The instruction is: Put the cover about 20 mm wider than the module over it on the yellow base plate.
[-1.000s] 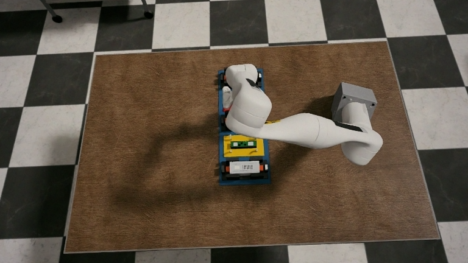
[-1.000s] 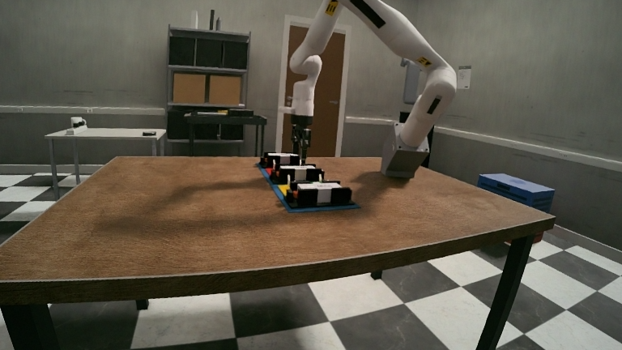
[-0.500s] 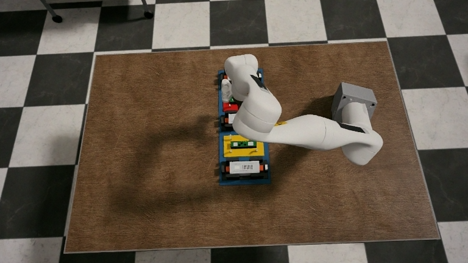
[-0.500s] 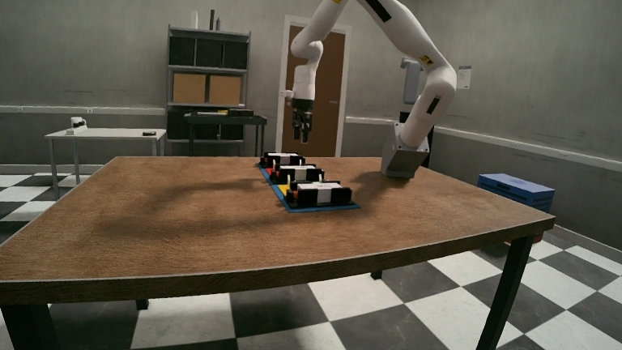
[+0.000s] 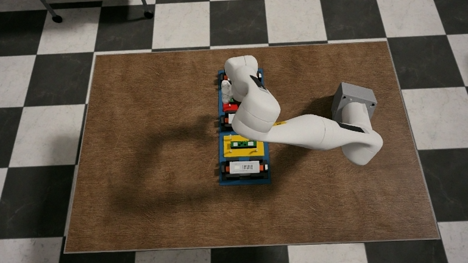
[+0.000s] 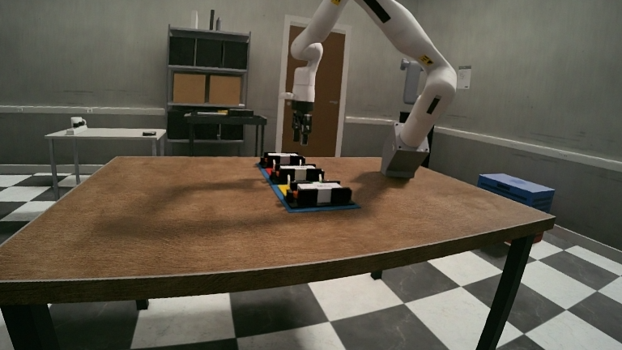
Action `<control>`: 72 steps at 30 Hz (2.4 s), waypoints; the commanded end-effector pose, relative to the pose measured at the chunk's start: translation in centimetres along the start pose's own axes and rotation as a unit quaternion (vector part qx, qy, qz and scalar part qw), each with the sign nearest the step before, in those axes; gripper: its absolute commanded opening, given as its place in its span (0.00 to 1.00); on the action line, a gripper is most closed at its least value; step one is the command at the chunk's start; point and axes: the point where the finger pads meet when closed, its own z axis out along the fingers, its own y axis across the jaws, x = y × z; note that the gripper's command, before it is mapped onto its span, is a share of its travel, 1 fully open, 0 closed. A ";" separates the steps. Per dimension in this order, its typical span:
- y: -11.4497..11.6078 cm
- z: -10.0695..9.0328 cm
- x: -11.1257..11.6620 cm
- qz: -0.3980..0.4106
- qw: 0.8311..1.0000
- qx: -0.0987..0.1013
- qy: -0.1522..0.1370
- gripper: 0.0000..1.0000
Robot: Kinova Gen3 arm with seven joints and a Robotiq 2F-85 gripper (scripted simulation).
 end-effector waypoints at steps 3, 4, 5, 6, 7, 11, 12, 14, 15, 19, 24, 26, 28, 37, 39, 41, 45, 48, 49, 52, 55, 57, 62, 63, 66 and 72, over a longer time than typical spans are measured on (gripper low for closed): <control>0.0 0.0 0.0 0.000 1.000 -0.001 0.001 1.00; 0.0 0.0 0.0 0.000 1.000 -0.001 0.001 1.00; 0.0 0.1 0.0 0.000 1.000 -0.001 0.001 1.00; 0.0 0.1 0.0 0.000 1.000 -0.001 0.001 1.00; 0.0 0.2 0.0 0.000 1.000 -0.001 0.001 1.00; 0.0 0.4 0.0 0.000 1.000 -0.001 0.001 1.00; 0.0 0.4 0.0 0.000 1.000 -0.001 0.001 1.00; 0.0 0.5 0.0 0.000 1.000 -0.001 0.001 1.00; 0.0 0.5 0.0 0.000 1.000 -0.001 0.001 1.00; 0.0 0.5 0.0 0.000 1.000 -0.001 0.001 1.00; 0.0 0.4 0.0 0.000 1.000 -0.001 0.001 1.00; 0.0 0.4 0.0 0.000 1.000 -0.001 0.001 1.00; 0.0 0.4 0.0 0.000 1.000 -0.001 0.001 1.00; 0.0 0.4 0.0 0.000 1.000 -0.001 0.001 1.00; -1.2 0.5 0.0 0.000 1.000 -0.001 0.001 1.00; -2.4 0.5 0.0 0.000 1.000 -0.001 0.001 1.00; -4.8 0.6 0.0 0.000 1.000 -0.001 0.001 1.00; -6.0 0.6 0.0 0.000 1.000 -0.001 0.001 1.00; -6.0 0.6 0.0 0.000 1.000 -0.001 0.001 1.00; -6.0 0.6 0.0 0.000 1.000 -0.001 0.001 1.00; -6.4 0.6 0.0 0.000 1.000 0.000 0.001 1.00; -7.6 0.6 0.0 0.000 1.000 0.000 0.001 1.00; -10.6 0.7 0.0 0.000 1.000 -0.001 0.001 1.00; -11.2 0.7 0.0 0.000 1.000 -0.001 0.001 1.00; -11.8 0.7 0.0 0.000 1.000 -0.001 0.001 1.00; -12.3 0.8 0.0 0.000 1.000 0.000 0.001 1.00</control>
